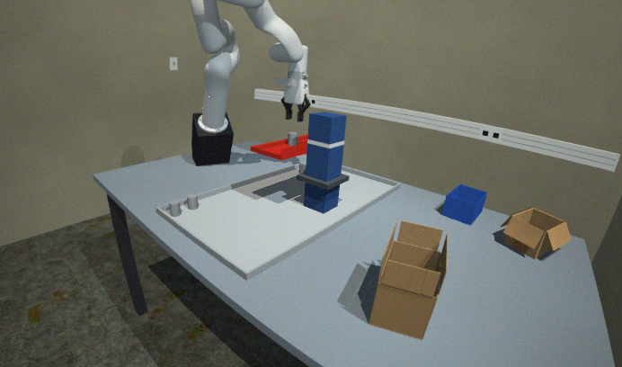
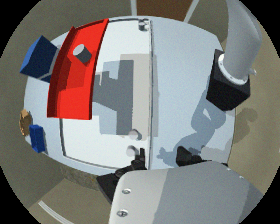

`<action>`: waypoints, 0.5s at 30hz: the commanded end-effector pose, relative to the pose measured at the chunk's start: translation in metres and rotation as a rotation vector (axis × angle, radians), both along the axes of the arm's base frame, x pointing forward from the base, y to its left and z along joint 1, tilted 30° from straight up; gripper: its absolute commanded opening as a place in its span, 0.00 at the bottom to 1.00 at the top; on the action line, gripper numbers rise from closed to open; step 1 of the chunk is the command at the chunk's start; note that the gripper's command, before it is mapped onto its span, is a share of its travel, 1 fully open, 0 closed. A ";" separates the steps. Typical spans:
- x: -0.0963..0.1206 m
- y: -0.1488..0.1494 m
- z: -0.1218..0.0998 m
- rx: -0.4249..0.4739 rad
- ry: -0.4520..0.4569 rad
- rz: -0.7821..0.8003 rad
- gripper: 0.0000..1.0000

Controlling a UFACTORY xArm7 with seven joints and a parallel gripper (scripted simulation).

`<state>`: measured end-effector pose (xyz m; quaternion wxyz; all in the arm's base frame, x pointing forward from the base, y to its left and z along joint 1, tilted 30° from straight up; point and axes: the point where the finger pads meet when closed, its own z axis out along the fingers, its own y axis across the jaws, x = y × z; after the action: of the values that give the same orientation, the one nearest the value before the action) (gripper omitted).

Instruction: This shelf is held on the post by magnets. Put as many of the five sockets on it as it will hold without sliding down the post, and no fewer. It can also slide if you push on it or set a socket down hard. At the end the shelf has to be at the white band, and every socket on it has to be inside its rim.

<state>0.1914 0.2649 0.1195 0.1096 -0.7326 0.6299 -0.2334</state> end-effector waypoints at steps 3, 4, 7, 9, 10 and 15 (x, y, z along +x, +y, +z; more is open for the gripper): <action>0.034 0.003 -0.023 0.004 -0.008 0.002 0.61; 0.040 0.003 -0.028 0.004 -0.008 0.002 0.61; 0.057 0.003 -0.040 0.004 -0.008 0.002 0.61; 0.068 0.002 -0.048 0.004 -0.008 0.002 0.61; 0.073 0.002 -0.052 0.004 -0.008 0.002 0.61; 0.095 0.001 -0.067 0.004 -0.008 0.002 0.61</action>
<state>0.2598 0.2592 0.0712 0.1037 -0.7350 0.6314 -0.2245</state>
